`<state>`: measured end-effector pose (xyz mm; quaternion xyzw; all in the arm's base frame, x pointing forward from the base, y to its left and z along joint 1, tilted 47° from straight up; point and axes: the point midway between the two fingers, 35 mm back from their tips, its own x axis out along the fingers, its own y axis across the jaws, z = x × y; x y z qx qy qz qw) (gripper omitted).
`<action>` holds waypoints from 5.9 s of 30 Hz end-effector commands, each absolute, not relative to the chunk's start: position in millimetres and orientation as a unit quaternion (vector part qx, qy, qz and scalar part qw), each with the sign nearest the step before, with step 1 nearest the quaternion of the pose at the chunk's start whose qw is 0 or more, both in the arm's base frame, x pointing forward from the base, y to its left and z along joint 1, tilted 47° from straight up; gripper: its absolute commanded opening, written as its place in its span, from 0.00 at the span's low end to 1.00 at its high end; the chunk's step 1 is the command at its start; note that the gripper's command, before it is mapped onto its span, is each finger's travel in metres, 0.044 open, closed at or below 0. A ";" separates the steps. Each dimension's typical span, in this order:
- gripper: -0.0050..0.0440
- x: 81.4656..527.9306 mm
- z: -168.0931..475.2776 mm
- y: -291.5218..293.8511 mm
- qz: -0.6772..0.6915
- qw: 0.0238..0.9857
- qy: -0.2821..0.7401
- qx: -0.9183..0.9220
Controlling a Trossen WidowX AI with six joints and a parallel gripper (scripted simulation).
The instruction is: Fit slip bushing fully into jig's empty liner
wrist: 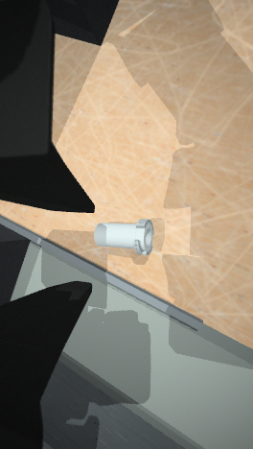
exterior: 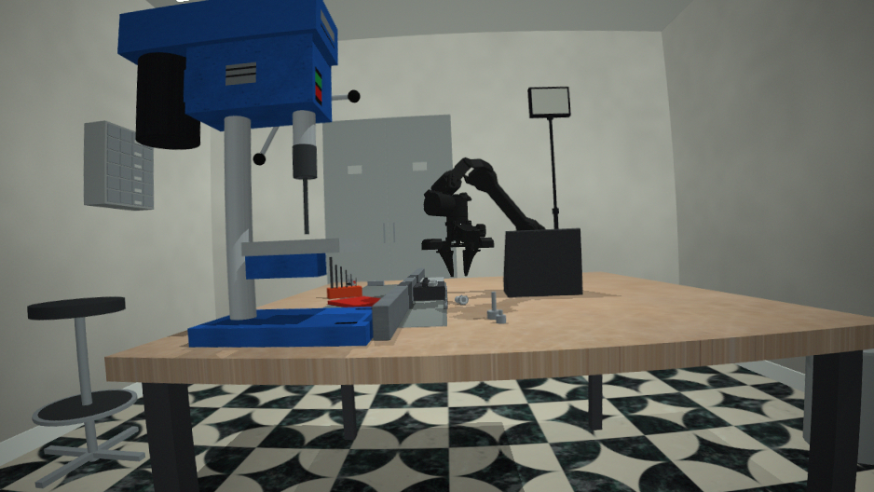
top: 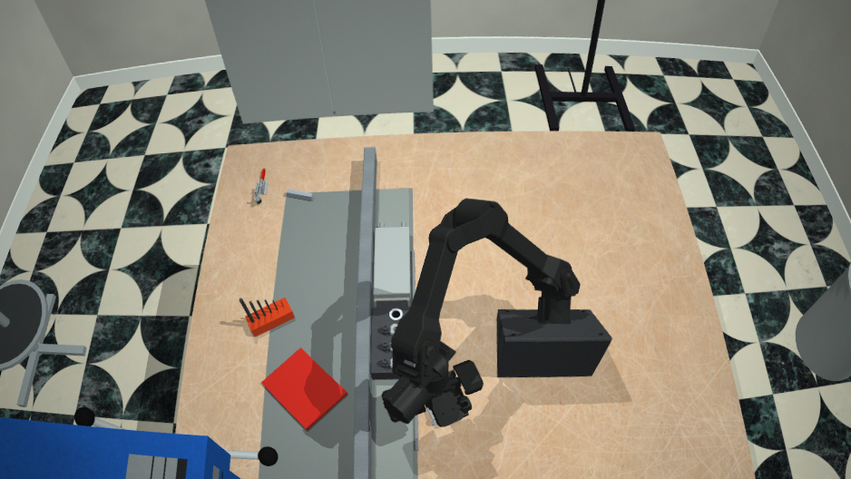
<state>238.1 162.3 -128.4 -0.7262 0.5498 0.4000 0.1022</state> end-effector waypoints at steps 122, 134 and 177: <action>0.00 260.1 -17.7 58.4 0.264 0.282 0.624 -0.679; 0.00 248.0 14.7 19.0 0.205 0.338 0.646 -0.653; 0.00 220.9 11.1 -64.9 0.124 0.396 0.673 -0.612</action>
